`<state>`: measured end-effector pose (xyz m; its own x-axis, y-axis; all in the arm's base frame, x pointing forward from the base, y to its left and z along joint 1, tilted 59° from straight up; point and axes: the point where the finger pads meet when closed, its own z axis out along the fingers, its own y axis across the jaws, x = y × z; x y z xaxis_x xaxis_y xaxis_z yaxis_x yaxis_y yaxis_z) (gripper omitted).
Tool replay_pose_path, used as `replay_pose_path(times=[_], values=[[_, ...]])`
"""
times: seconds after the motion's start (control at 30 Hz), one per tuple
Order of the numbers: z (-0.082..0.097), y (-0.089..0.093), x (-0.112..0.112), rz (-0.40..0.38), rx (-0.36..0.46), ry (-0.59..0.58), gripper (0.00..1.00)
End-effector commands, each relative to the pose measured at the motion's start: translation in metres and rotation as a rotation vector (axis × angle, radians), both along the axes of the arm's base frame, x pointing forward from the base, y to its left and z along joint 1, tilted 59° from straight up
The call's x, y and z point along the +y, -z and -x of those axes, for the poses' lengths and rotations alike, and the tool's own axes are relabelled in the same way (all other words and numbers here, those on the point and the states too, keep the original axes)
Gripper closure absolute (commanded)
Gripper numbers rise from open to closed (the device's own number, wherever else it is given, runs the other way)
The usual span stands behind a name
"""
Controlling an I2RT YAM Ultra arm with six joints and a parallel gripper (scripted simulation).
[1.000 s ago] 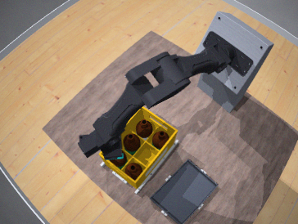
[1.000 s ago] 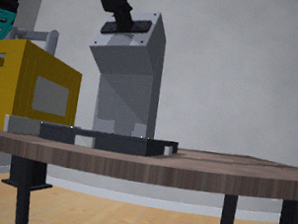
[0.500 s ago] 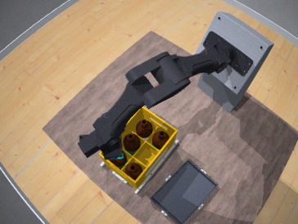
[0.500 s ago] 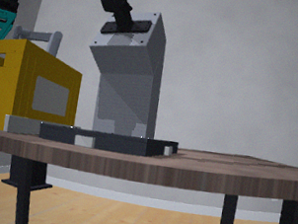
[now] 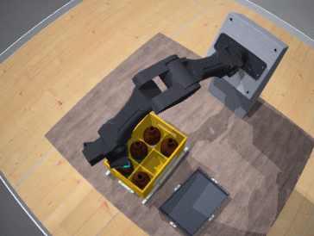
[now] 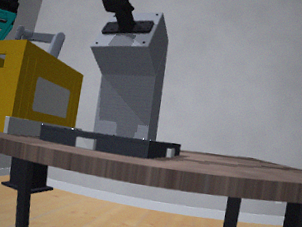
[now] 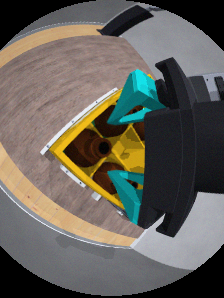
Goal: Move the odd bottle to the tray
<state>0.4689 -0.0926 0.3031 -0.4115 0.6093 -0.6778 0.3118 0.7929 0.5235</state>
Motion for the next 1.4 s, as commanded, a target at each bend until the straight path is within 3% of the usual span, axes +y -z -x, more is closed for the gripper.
replay_pose_path(times=[0.0,0.97,1.37], values=[[0.005,-0.017,0.000,0.009,-0.040,0.009,0.39],[0.005,-0.018,0.000,0.010,-0.045,0.009,0.39],[-0.008,-0.010,-0.002,0.007,-0.035,0.010,0.39]])
